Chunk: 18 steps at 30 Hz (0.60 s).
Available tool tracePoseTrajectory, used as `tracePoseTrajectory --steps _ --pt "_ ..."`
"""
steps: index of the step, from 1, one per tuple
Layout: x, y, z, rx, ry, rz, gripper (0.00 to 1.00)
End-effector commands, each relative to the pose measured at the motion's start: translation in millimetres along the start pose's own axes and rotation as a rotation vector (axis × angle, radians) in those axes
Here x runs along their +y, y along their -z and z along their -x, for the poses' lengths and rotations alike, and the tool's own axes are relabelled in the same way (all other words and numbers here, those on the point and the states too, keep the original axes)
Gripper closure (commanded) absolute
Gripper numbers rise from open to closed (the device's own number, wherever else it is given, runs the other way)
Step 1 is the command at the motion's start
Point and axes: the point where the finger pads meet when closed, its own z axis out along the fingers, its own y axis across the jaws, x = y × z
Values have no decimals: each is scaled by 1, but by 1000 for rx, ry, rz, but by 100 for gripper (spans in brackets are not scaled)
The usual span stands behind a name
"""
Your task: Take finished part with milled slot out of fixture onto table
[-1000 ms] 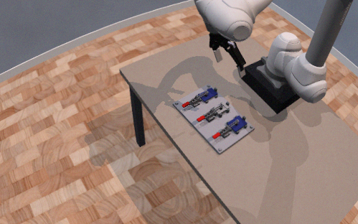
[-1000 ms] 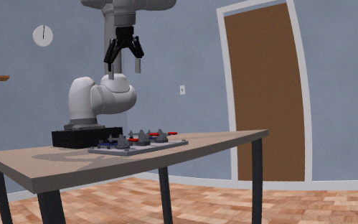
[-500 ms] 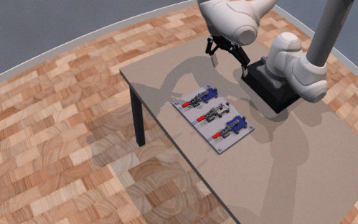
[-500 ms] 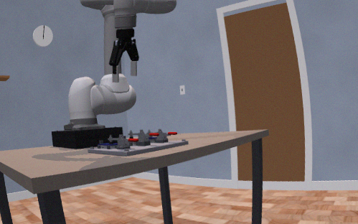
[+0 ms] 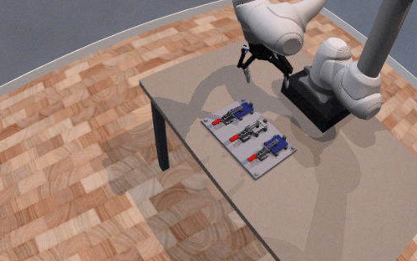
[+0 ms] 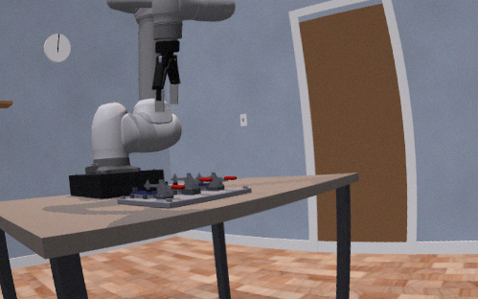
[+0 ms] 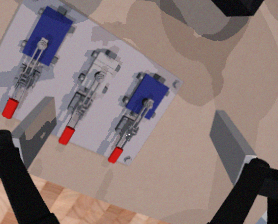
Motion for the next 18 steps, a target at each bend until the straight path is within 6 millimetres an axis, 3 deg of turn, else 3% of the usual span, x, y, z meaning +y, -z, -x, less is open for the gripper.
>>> tracePoseTrajectory --steps 1,7,16,17,18 --pt "-1 -4 1 -9 130 -12 0" --pt "-3 -11 1 -9 348 -39 0" --pt "-3 -11 1 -9 348 -39 0" --pt "-4 -14 2 -8 458 -53 0" --pt "-4 -14 2 -8 458 -53 0"
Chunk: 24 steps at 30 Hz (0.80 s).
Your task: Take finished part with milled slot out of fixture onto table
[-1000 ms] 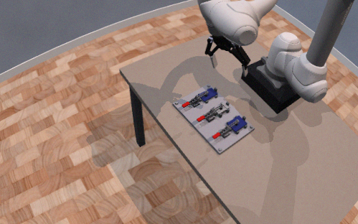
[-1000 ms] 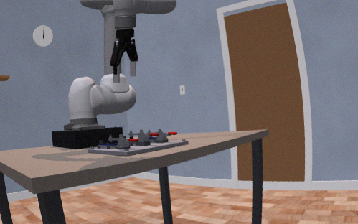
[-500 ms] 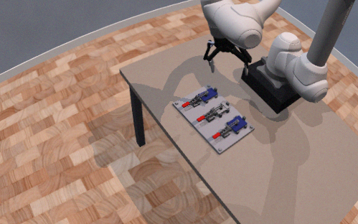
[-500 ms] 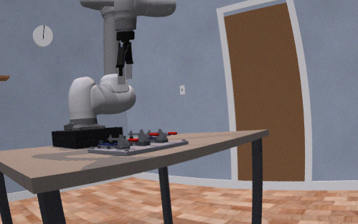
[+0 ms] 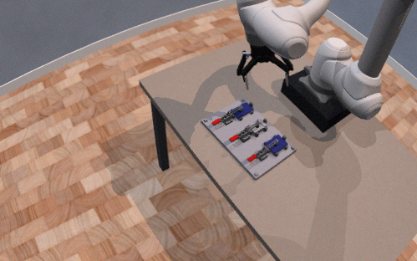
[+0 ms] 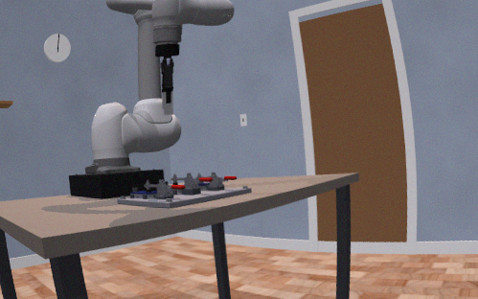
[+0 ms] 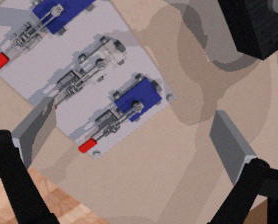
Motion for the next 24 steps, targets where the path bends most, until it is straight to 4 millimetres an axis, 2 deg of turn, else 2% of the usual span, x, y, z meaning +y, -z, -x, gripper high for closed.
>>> tracePoseTrajectory --steps 1,3,12,14,18,19,24 --pt "-1 -3 0 1 102 -12 0" --pt "-2 -6 0 4 213 -25 0" --pt "-2 -6 0 4 213 -25 0" --pt "-3 -11 1 11 380 -44 0" --pt "-3 -12 1 13 409 -47 0" --pt "-4 -15 1 19 520 -60 0" --pt "-4 -16 1 21 546 -62 0"
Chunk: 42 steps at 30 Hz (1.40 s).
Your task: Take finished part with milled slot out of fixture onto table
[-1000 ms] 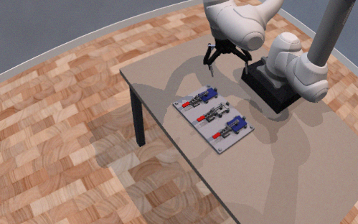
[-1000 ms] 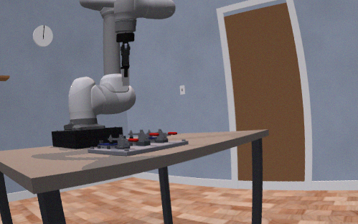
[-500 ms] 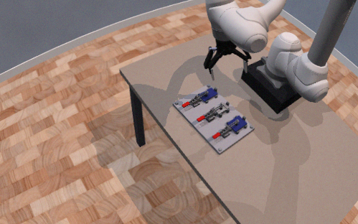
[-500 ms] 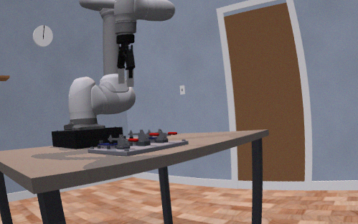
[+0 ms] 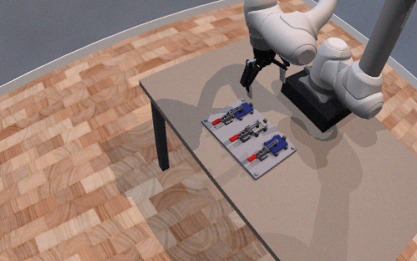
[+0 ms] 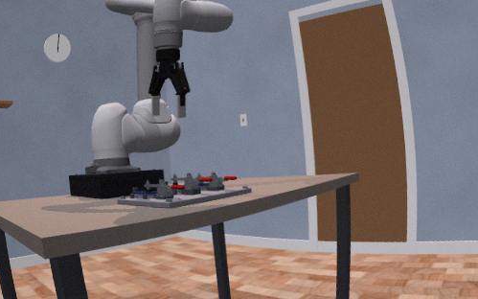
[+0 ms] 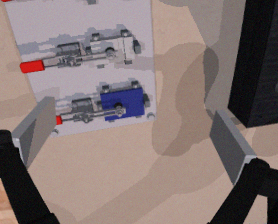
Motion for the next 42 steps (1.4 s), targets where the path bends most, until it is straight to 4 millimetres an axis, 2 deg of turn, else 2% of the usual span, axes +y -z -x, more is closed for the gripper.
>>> tracePoseTrajectory --steps 1,6,8,11,12,14,24,26,28,34,42 --pt "0 0 0 -6 20 -3 0" --pt "0 0 0 -6 20 -3 0" --pt "-1 -5 0 7 187 -19 0" --pt "-1 -5 0 7 195 -20 0" --pt "-2 -8 0 16 292 -29 0" --pt "-2 -9 0 20 345 -33 0" --pt "-2 -9 0 20 345 -33 0" --pt "-3 -14 0 37 512 -46 0" --pt "-3 -14 0 37 512 -46 0" --pt "-5 -20 0 64 748 -60 0" --pt "-5 -20 0 64 748 -60 0"
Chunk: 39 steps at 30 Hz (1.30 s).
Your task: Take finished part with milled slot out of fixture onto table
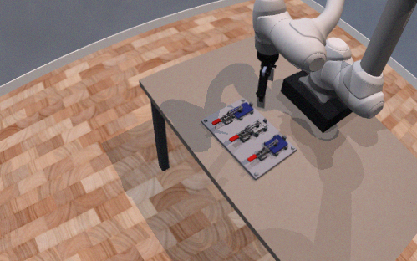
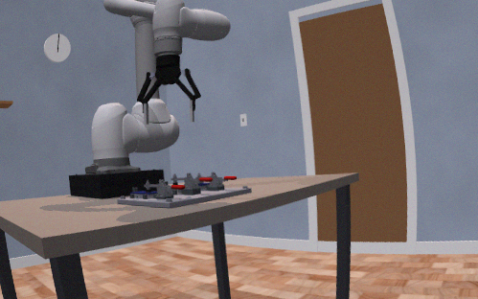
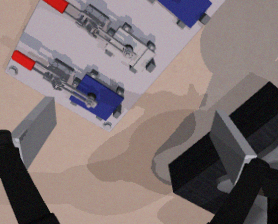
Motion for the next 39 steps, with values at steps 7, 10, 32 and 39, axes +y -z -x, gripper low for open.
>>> tracePoseTrajectory --steps 7,10,32,39 --pt "-1 -4 0 19 175 -6 0" --pt "-1 -7 0 30 269 -8 0" --pt "-2 -12 -1 58 498 -8 0" --pt "-2 -12 -1 58 498 -8 0"
